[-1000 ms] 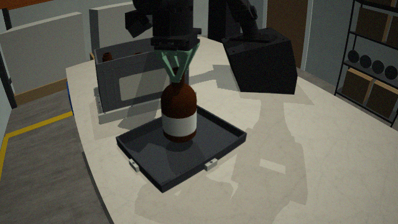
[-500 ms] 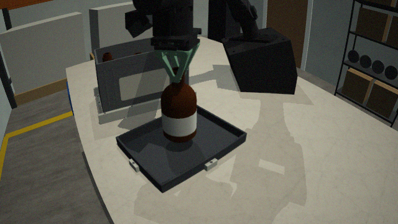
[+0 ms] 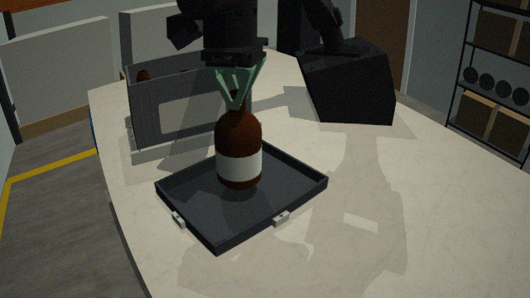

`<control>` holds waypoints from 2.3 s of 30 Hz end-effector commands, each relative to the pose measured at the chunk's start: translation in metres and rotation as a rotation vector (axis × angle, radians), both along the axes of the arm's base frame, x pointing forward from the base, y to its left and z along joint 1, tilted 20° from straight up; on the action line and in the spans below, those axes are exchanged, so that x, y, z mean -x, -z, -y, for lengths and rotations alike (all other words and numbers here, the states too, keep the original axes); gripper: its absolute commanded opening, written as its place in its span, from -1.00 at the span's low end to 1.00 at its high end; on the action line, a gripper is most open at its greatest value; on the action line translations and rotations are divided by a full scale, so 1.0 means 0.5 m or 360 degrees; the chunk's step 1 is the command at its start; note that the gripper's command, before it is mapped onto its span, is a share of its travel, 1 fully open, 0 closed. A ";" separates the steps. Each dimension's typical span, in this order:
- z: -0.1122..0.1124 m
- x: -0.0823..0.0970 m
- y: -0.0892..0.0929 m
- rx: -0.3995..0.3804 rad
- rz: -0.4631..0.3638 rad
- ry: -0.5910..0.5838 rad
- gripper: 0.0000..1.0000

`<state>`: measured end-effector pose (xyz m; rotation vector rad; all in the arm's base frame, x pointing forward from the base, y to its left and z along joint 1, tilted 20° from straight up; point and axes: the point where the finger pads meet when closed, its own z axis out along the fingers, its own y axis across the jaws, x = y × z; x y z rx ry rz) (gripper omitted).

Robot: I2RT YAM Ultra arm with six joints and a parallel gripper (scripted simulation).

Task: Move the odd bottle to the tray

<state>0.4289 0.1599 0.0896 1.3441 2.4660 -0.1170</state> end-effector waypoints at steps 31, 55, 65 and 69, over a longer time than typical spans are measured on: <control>-0.012 0.001 -0.044 -0.0021 0.0086 -0.0034 -1.00; -0.004 -0.001 -0.036 -0.0022 0.0088 -0.0026 -1.00; -0.004 -0.001 -0.036 -0.0022 0.0088 -0.0026 -1.00; -0.004 -0.001 -0.036 -0.0022 0.0088 -0.0026 -1.00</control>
